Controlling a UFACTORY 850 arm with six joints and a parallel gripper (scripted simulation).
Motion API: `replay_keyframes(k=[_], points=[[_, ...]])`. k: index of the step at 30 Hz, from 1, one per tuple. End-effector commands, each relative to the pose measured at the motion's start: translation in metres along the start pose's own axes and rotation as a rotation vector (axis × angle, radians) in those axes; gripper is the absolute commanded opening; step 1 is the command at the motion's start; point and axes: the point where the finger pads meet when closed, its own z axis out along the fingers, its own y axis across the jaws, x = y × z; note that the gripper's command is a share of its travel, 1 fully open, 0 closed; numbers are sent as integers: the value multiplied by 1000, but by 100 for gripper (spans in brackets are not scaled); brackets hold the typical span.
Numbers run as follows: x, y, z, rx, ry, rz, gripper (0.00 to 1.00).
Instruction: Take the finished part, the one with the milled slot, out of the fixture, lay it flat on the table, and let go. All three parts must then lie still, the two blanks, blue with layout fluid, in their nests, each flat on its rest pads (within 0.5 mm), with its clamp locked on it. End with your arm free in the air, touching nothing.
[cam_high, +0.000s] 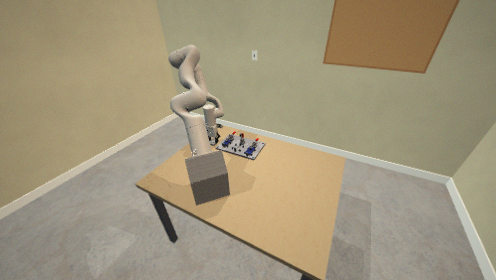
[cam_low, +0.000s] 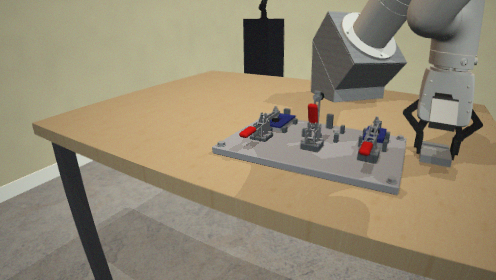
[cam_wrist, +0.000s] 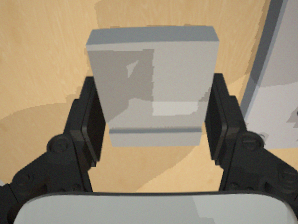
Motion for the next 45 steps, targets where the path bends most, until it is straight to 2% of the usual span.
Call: replay_keyframes(k=[1, 45], points=[[0, 0, 0, 0, 0, 0, 0], [0, 0, 6, 0, 0, 0, 0]])
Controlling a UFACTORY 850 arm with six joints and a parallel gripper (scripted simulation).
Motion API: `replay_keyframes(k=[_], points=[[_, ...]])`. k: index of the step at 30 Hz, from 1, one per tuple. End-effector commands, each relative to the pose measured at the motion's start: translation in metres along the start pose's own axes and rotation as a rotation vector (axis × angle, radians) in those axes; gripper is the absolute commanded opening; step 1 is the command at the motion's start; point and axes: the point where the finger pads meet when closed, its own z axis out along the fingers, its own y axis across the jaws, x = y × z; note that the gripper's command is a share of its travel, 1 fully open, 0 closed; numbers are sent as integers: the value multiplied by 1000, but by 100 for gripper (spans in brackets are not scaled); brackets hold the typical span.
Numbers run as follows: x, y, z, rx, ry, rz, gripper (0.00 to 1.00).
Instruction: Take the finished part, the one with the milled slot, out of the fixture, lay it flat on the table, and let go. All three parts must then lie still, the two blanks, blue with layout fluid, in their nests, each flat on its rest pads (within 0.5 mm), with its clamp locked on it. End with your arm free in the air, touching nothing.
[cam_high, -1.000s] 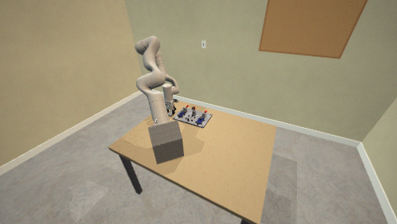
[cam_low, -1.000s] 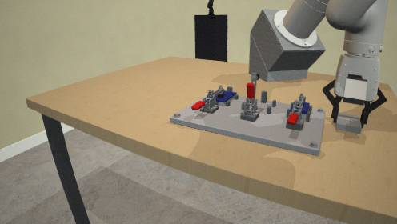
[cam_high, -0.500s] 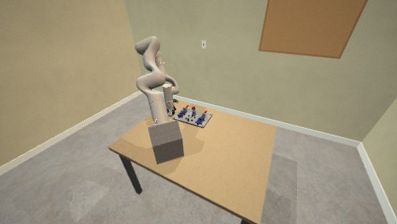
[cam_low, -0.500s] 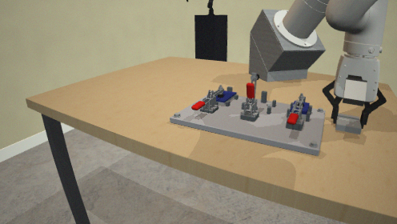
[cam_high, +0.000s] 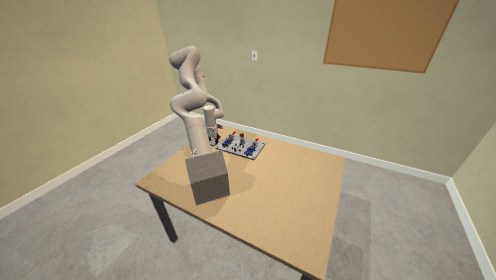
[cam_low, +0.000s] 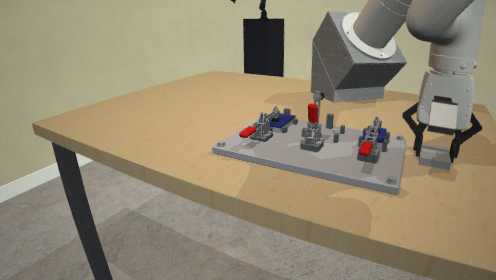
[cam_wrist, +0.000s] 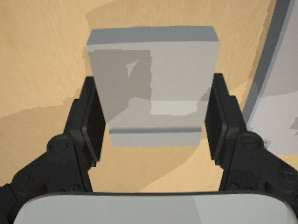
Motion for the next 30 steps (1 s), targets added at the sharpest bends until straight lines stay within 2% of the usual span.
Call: replay_keyframes(k=[1, 22, 23, 30], points=[[0, 0, 1, 0, 1, 0, 0], [0, 0, 1, 0, 1, 0, 0], [0, 0, 1, 0, 1, 0, 95], [0, 0, 1, 0, 1, 0, 95]])
